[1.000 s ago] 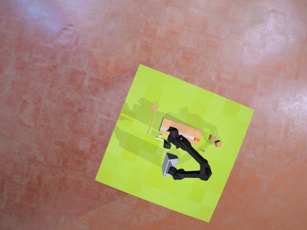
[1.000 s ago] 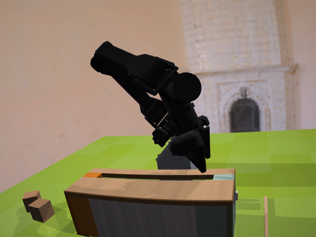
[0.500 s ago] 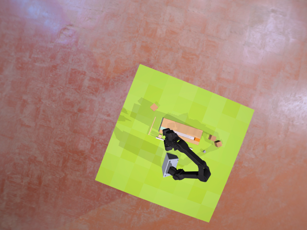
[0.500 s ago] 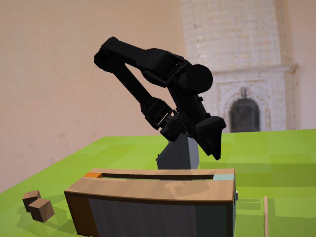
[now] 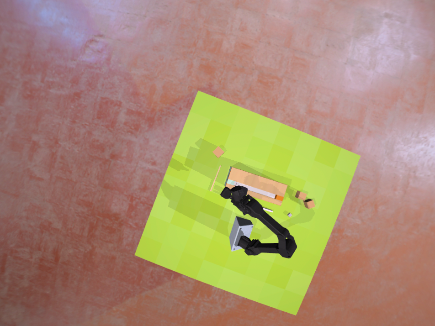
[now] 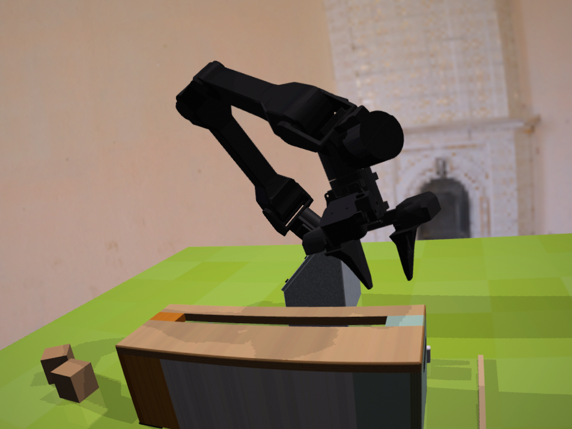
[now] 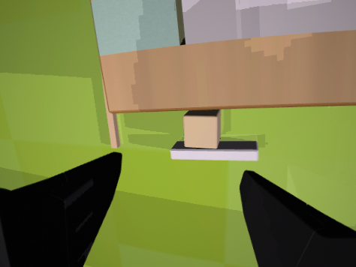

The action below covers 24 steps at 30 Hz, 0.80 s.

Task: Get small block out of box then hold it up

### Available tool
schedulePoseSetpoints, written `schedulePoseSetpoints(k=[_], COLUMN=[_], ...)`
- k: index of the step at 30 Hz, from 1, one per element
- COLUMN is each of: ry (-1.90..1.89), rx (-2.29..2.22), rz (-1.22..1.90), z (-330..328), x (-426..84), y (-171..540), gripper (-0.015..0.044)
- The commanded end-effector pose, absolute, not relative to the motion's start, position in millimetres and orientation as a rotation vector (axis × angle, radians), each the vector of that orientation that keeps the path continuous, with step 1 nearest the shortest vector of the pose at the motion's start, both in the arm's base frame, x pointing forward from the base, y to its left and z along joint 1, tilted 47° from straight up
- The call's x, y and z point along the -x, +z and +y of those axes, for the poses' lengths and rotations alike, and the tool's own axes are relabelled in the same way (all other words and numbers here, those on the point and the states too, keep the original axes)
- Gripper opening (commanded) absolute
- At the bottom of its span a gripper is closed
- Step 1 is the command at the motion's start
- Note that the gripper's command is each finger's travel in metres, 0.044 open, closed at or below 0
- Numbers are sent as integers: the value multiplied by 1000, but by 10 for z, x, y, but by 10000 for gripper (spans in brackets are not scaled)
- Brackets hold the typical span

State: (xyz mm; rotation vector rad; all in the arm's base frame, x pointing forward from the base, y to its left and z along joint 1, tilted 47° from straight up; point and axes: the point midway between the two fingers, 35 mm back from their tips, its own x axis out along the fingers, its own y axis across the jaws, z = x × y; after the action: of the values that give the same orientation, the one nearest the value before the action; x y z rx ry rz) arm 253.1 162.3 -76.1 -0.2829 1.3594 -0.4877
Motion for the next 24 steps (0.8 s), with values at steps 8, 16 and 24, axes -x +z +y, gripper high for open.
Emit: schedulePoseSetpoints(k=[8,16,24], ry=[353,648,952], rx=[1478,1877,2269], rz=[1409,1354,1258], z=[1699,1733,1769], x=[-2432,-2407,-2382], y=[-830,-843,-853], gripper=[285,285,285])
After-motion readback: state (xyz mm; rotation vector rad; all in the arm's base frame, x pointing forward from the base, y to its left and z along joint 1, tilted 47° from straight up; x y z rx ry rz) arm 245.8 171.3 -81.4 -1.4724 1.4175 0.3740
